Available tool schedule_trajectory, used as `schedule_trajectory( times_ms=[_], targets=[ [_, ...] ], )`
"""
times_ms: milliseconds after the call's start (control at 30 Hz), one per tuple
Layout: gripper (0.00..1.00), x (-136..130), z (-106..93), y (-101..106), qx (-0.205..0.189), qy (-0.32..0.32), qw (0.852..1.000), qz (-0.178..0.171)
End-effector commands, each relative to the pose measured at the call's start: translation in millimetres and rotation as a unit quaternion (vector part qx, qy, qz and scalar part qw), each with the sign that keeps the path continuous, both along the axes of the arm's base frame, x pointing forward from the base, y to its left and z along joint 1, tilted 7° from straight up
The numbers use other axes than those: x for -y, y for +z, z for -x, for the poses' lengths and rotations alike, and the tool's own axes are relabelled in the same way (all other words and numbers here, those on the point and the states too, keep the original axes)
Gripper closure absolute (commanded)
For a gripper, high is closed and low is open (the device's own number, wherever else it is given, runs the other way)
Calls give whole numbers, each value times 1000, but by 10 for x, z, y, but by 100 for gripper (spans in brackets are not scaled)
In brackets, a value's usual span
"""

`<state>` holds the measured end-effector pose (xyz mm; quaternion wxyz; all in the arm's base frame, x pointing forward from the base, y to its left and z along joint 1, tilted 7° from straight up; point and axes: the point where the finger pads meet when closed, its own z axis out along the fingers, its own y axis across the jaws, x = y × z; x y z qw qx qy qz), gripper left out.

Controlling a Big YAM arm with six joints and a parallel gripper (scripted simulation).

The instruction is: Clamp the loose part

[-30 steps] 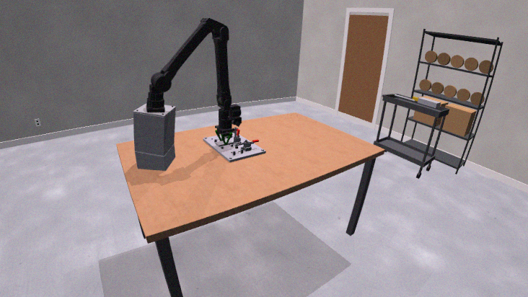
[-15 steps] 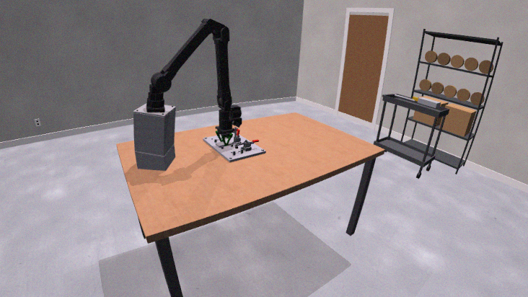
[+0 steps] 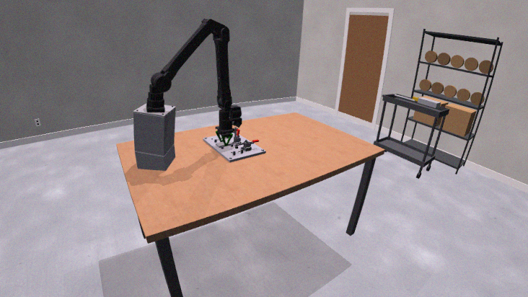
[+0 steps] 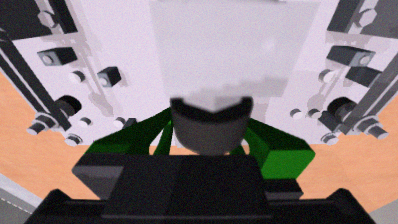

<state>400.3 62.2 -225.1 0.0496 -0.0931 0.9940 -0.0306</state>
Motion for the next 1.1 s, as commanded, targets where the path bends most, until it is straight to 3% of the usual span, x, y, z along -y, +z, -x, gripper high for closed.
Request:
schedule_trajectory(
  times_ms=[0,1067],
  targets=[
    [100,36,-52,-40,3,1,1000,-1],
    [100,47,-70,-32,-1,2,1000,0]
  ],
)
